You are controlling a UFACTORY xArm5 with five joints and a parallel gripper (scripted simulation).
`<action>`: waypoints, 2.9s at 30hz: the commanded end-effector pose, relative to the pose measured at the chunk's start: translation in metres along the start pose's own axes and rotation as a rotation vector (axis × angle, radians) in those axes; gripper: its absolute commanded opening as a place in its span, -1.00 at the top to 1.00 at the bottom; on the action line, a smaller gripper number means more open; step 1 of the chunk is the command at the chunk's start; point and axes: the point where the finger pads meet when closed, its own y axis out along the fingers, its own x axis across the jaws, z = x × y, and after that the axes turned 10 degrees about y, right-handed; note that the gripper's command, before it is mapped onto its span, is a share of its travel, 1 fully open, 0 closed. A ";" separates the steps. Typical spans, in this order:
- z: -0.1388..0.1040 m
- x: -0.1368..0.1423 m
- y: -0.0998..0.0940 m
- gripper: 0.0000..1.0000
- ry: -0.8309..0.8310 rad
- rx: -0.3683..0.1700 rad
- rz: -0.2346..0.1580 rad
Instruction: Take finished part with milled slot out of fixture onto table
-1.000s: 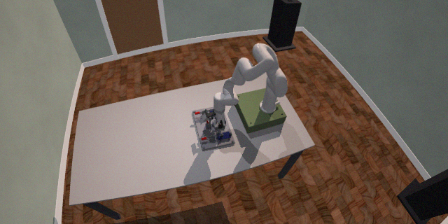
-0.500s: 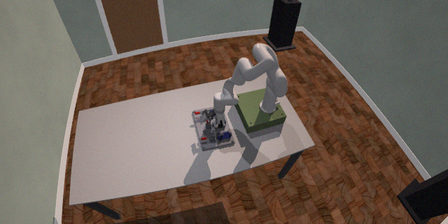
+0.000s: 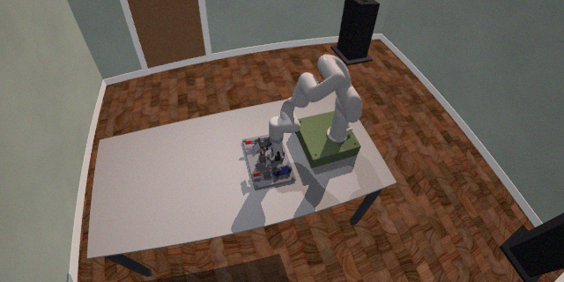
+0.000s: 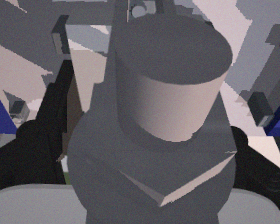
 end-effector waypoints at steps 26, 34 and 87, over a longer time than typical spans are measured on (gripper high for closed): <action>0.001 0.000 -0.004 1.00 0.000 0.003 0.001; 0.001 0.000 -0.010 1.00 0.000 0.003 0.001; 0.000 0.000 -0.042 1.00 0.000 0.003 0.001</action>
